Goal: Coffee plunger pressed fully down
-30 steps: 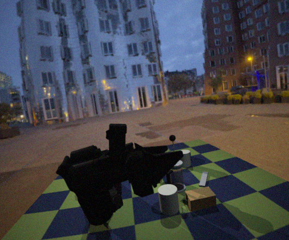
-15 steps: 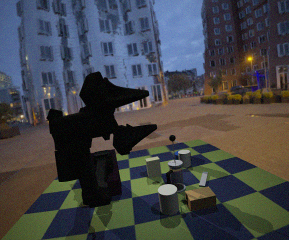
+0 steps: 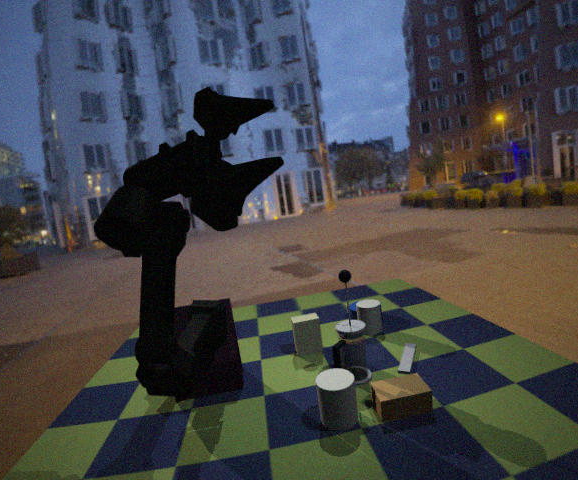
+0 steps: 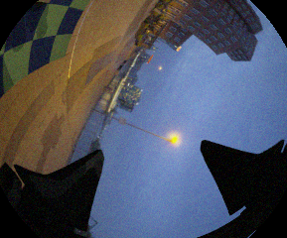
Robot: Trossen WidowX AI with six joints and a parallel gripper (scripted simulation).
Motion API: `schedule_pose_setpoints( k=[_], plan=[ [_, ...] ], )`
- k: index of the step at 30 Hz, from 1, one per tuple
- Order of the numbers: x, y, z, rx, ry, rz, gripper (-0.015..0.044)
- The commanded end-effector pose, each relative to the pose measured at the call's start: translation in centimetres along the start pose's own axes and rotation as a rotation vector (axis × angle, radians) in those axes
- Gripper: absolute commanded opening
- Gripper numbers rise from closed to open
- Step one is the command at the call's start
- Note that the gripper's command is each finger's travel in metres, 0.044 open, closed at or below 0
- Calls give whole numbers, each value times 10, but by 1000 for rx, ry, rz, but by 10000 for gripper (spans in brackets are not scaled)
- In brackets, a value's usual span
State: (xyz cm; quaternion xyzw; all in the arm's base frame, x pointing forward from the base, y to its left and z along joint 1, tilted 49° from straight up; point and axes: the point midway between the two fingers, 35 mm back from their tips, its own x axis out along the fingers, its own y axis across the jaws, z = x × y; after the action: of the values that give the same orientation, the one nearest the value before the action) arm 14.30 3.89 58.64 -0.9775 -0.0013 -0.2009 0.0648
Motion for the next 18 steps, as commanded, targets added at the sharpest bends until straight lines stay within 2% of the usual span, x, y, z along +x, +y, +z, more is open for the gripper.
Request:
schedule_pose_setpoints(
  k=[1, 9, 18],
  plan=[
    [2, -56, 45, -587, -60, -37, 440],
    [11, -107, 143, -1556, -199, -132, 440],
    [10, -111, 256, -2536, -391, -385, 440]
  ],
)
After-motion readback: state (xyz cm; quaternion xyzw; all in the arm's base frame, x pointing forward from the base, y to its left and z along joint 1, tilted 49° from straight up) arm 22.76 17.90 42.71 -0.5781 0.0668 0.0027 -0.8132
